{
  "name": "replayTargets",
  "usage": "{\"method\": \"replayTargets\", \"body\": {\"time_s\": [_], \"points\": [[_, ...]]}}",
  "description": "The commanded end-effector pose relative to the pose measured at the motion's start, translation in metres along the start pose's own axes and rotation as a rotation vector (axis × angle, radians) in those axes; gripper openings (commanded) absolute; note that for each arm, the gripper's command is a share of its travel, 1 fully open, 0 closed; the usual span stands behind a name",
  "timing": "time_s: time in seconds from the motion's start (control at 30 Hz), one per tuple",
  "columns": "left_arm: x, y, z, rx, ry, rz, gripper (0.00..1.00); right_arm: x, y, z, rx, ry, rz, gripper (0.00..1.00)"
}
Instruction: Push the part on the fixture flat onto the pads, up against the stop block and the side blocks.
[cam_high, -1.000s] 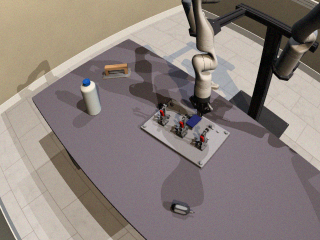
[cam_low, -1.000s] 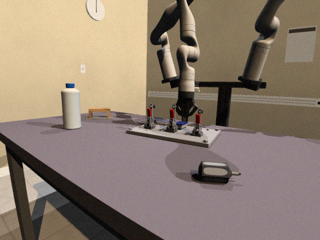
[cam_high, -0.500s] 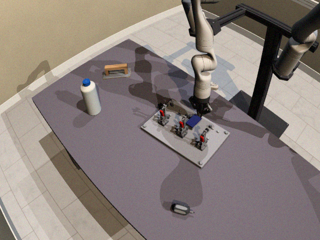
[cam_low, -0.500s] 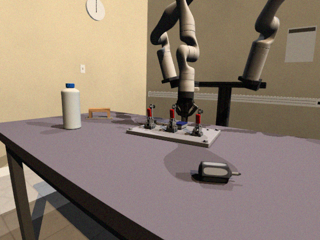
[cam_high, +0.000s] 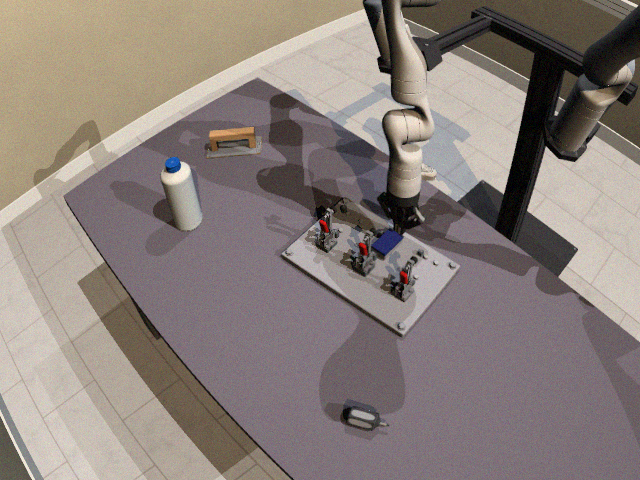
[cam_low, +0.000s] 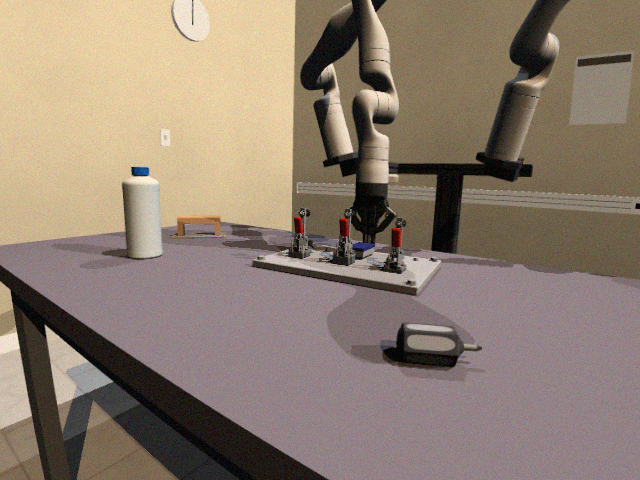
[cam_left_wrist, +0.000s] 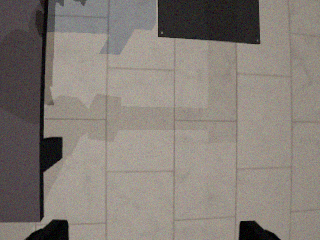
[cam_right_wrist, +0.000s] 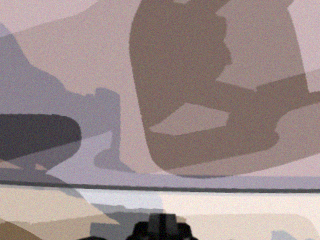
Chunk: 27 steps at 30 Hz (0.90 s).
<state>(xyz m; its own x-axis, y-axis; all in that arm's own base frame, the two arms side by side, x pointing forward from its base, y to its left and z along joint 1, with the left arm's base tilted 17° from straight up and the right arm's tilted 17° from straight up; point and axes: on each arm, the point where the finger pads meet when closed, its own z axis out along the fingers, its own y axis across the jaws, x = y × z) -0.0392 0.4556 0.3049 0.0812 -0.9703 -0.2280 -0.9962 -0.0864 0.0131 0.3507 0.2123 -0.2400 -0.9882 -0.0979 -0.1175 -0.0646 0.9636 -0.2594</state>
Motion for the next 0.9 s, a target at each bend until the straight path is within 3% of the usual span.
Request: {"method": "replayTargets", "body": {"time_s": [0.0, 0.87], "points": [[-0.0004, 0.0003, -0.0008, 0.0, -0.002, 0.0, 1.0, -0.0018, 0.0007, -0.0008, -0.001, -0.001, 0.0, 0.099], [-0.0004, 0.0003, -0.0008, 0.0, -0.002, 0.0, 1.0, -0.0042, 0.0007, -0.0008, -0.001, -0.001, 0.0, 0.099]]}}
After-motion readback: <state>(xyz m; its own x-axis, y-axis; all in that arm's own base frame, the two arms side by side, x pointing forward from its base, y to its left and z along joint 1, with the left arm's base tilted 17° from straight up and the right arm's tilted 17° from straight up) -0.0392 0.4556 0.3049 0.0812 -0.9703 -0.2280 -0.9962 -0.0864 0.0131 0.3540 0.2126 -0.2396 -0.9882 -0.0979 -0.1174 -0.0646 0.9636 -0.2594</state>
